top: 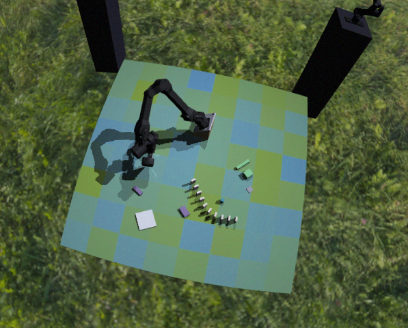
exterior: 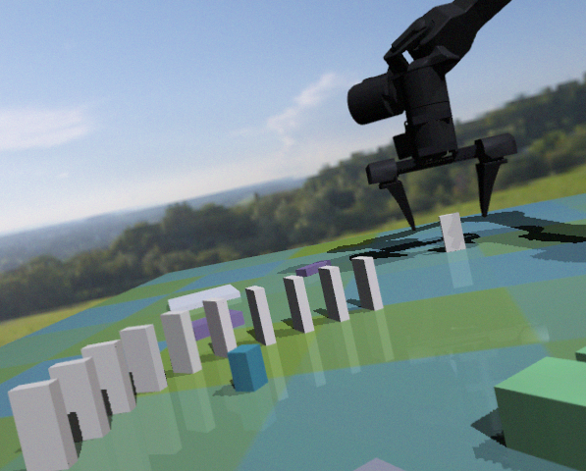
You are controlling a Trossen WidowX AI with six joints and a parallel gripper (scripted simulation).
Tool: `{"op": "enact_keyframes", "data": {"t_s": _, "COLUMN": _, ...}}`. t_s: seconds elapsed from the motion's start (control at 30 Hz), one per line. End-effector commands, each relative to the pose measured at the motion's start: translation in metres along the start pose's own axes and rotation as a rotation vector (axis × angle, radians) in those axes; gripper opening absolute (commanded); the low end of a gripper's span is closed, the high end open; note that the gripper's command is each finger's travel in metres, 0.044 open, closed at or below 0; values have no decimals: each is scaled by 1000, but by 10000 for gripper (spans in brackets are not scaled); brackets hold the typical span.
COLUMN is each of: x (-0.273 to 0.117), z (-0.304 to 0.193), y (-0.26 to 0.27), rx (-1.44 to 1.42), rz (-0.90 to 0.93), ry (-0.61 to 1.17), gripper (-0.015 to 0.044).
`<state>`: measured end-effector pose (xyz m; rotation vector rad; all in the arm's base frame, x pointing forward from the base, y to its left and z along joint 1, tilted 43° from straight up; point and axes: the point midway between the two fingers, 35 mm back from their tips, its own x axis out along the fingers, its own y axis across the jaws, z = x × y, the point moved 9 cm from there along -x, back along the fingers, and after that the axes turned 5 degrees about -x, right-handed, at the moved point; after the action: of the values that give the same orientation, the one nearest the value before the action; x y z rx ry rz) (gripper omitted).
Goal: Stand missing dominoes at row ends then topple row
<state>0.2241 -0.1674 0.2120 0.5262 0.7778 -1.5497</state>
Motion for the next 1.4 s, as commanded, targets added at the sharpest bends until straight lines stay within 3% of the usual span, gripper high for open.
{"op": "enact_keyframes", "data": {"t_s": 0.0, "x": 9, "z": -2, "y": -1, "rx": -6, "rz": -5, "ry": 6, "gripper": 440}}
{"op": "enact_keyframes", "data": {"t_s": 0.13, "x": 13, "z": -2, "y": -1, "rx": -6, "rz": -5, "ry": 5, "gripper": 440}}
{"op": "enact_keyframes", "data": {"t_s": 0.57, "x": 13, "z": -2, "y": -1, "rx": -6, "rz": -5, "ry": 5, "gripper": 107}}
{"op": "enact_keyframes", "data": {"t_s": 0.9, "x": 11, "z": -2, "y": 0, "rx": -14, "rz": 2, "ry": 0, "gripper": 107}}
{"op": "enact_keyframes", "data": {"t_s": 1.23, "x": -66, "z": -1, "y": 11, "rx": -29, "rz": 26, "ry": 8, "gripper": 107}}
{"op": "enact_keyframes", "data": {"t_s": 1.37, "x": -114, "z": 0, "y": 2, "rx": -8, "rz": -2, "ry": 13, "gripper": 107}}
